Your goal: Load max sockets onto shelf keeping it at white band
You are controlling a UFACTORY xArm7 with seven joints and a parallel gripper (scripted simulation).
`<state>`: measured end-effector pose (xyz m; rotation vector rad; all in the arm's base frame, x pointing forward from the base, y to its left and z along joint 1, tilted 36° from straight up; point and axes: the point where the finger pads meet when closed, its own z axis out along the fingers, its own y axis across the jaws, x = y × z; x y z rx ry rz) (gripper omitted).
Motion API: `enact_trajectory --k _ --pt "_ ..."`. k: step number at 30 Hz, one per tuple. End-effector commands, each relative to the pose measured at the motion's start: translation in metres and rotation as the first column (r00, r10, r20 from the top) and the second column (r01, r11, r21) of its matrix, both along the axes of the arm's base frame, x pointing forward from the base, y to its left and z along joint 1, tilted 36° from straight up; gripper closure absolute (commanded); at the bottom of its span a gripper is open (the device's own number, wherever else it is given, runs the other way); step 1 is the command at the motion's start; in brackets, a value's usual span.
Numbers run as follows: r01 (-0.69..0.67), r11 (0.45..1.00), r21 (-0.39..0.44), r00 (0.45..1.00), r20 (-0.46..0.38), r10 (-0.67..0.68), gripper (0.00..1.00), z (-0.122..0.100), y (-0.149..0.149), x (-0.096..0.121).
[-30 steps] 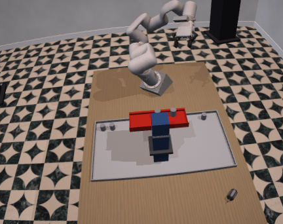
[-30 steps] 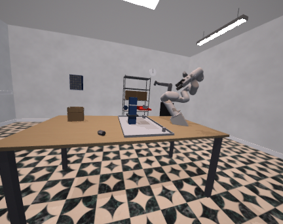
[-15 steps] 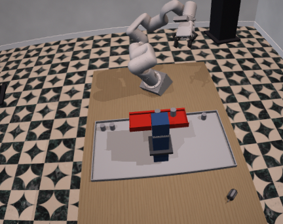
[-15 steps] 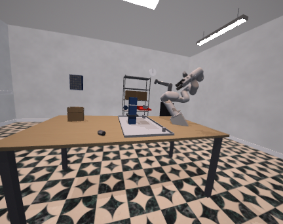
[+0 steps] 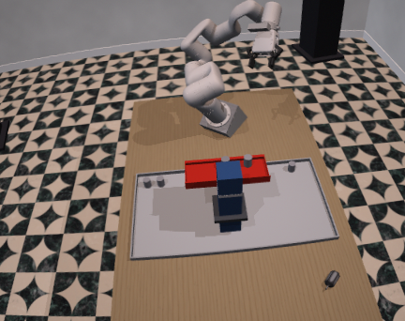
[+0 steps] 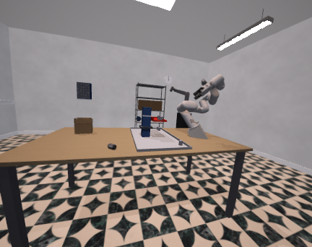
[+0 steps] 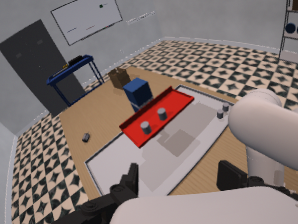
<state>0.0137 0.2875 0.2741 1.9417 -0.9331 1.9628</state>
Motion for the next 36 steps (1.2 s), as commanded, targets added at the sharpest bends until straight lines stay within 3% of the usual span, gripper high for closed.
enact_trajectory --k 1,5,10,13,14,16,19,22,24,25,27,28,31,33,36 --pt "-0.001 1.000 0.004 1.000 0.001 0.001 0.00 0.001 0.000 0.000" --pt "0.028 0.998 0.058 1.000 0.012 -0.029 0.00 0.015 -0.007 0.010" --pt "0.127 0.957 0.261 0.991 0.014 -0.136 0.00 0.058 -0.041 0.043" --pt "0.153 0.937 0.315 0.987 0.005 -0.163 0.00 0.068 -0.052 0.051" --pt "0.180 0.911 0.371 0.982 -0.011 -0.189 0.00 0.078 -0.064 0.059" --pt "0.180 0.911 0.371 0.982 -0.011 -0.189 0.00 0.078 -0.064 0.059" --pt "0.264 0.804 0.533 0.962 -0.091 -0.256 0.00 0.098 -0.105 0.082" --pt "0.293 0.761 0.578 0.954 -0.127 -0.271 0.00 0.102 -0.119 0.089" --pt "0.349 0.673 0.651 0.936 -0.205 -0.288 0.00 0.103 -0.145 0.102" --pt "0.349 0.673 0.651 0.936 -0.205 -0.288 0.00 0.103 -0.145 0.102" --pt "0.401 0.592 0.699 0.915 -0.280 -0.289 0.00 0.100 -0.165 0.112" --pt "0.401 0.592 0.699 0.915 -0.280 -0.289 0.00 0.100 -0.165 0.112" --pt "0.460 0.503 0.732 0.888 -0.368 -0.276 0.00 0.091 -0.185 0.121" --pt "0.460 0.503 0.732 0.888 -0.368 -0.276 0.00 0.091 -0.185 0.121" --pt "0.489 0.461 0.741 0.872 -0.411 -0.265 0.00 0.085 -0.193 0.125"
